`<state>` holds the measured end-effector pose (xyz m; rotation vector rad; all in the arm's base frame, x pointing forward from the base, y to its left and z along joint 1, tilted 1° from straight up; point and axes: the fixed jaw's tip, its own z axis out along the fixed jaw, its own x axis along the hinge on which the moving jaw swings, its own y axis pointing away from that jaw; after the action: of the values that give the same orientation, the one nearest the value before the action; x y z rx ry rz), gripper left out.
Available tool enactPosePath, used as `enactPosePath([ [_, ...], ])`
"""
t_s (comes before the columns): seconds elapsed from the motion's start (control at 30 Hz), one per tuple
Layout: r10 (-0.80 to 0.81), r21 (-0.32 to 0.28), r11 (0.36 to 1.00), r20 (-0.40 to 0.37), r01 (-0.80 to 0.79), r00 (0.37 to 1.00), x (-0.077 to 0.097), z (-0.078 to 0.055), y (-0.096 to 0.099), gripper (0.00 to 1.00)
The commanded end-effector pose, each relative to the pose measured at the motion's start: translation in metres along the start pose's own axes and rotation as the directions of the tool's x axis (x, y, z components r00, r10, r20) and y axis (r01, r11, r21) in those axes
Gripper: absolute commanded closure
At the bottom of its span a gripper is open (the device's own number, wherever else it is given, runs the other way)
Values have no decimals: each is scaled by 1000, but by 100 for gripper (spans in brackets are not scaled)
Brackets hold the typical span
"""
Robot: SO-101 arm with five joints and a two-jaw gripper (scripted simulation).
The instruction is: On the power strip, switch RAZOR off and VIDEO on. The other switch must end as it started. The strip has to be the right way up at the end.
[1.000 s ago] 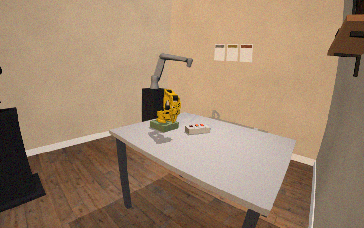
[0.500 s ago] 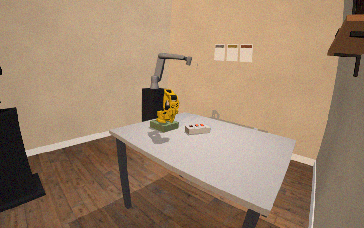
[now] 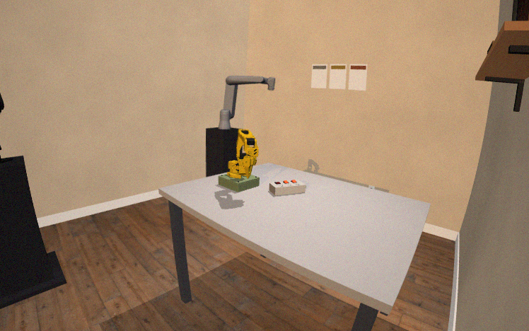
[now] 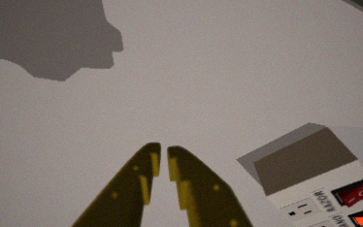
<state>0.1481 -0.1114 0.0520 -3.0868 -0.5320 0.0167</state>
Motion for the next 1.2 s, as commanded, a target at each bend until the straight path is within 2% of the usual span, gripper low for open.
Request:
enactPosePath([
  [0.0, -42, -15, 999, -10, 42, 999, -1, -5, 2, 100],
  [0.6, -157, -16, 987, -9, 157, 988, -4, -6, 5, 100],
  [1.17, -189, -16, 982, -8, 189, 982, -5, -6, 5, 100],
])
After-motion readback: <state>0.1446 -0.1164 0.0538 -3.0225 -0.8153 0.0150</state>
